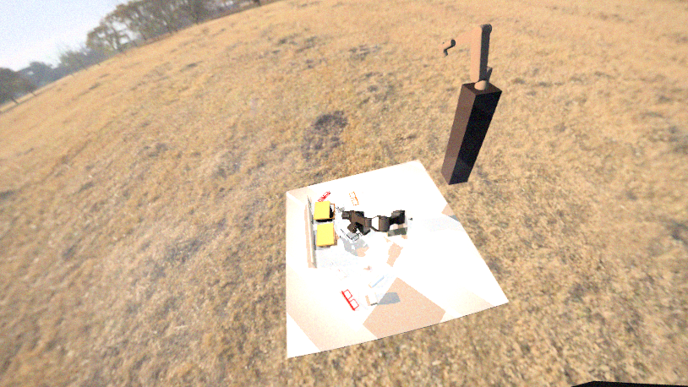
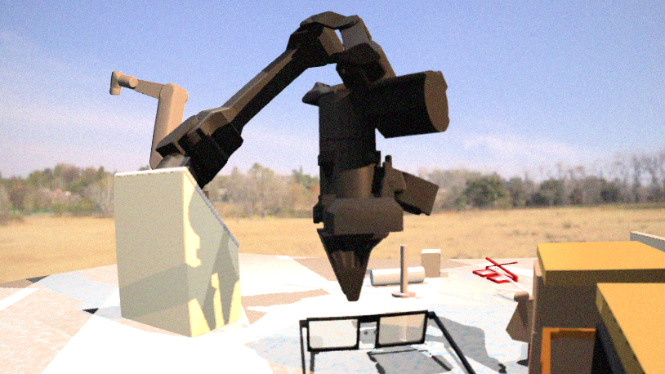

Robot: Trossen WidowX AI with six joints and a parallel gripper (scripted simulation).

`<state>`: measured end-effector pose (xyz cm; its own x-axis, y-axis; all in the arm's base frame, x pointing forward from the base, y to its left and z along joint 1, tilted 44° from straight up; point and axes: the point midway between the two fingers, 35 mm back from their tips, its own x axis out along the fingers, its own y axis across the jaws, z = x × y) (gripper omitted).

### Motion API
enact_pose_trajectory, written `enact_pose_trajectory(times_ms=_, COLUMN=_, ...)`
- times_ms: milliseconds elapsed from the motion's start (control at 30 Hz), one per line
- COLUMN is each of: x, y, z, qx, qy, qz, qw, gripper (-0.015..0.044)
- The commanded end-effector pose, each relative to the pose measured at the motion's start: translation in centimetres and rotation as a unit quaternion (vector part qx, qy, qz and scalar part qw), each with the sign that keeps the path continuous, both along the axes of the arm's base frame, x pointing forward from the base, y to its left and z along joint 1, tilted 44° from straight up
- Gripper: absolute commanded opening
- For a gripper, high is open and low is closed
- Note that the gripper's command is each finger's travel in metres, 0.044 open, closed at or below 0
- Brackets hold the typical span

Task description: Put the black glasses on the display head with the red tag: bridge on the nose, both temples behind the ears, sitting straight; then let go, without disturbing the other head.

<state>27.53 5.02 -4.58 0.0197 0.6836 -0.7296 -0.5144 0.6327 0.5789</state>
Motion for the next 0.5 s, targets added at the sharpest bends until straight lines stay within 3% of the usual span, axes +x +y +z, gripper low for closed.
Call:
enact_pose_trajectory(times_ms=0, x=-0.1, y=0.6, z=-0.7, qx=0.001, qy=0.005, qz=0.000, qw=1.000, gripper=0.0140)
enact_pose_trajectory(times_ms=467, x=-0.1, y=2.2, z=-2.4, qx=0.002, qy=0.005, qz=0.000, qw=1.000, gripper=0.0140)
